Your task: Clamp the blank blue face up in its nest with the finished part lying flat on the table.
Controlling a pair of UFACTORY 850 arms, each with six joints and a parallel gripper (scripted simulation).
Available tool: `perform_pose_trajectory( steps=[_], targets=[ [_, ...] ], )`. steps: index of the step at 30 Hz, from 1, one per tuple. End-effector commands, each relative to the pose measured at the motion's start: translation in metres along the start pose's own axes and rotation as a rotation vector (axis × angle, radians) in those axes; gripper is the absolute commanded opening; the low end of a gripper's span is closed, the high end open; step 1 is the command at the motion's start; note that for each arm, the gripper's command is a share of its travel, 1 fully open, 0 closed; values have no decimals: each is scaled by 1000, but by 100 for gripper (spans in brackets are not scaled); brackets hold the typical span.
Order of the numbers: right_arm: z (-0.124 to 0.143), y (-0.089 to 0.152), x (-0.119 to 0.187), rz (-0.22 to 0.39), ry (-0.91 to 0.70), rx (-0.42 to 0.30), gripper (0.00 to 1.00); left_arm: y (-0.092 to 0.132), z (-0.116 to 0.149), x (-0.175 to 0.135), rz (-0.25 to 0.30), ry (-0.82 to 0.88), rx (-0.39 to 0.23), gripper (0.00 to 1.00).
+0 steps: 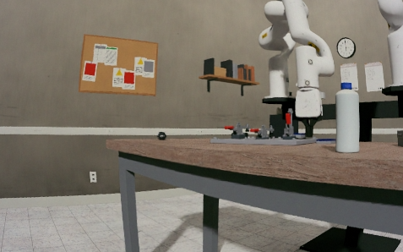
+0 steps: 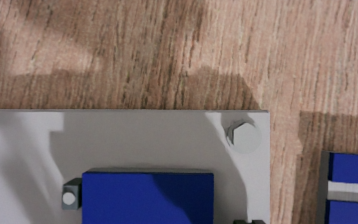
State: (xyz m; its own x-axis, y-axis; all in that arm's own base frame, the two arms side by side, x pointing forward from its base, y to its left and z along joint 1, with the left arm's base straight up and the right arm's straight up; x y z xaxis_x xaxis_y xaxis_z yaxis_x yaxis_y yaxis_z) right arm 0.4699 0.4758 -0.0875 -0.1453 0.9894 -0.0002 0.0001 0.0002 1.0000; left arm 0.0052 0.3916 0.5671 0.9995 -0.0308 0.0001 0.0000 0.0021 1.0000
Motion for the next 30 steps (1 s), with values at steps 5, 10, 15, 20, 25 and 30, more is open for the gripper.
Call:
perform_pose_trajectory(
  steps=[5, 10, 15, 20, 25, 30],
  targets=[
    [1, 1, 0, 1, 0, -2, 0, 1, 0, 0, 0, 0, 2, 100],
    [1, 1, 0, 1, 0, -2, 0, 1, 0, 0, 0, 0, 2, 100],
    [1, 1, 0, 1, 0, -2, 0, 1, 0, 0, 0, 0, 2, 100],
    [1, 1, 0, 1, 0, -2, 0, 1, 0, 0, 0, 0, 2, 100],
    [1, 1, -3, 1, 0, -2, 0, 1, 0, 0, 0, 0, 2, 100],
    [1, 1, -4, 1, 0, -2, 0, 1, 0, 0, 0, 0, 2, 100]
  ],
)
Point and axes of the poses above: on each arm, the point where the finger pads meet when closed, its own y axis back along the fingers, its own x axis across the jaws, z = x × y, the point moved 10 cm from there along y, back along the fingers, and after that the axes turned 1 degree about -y, right-handed, at the moved point
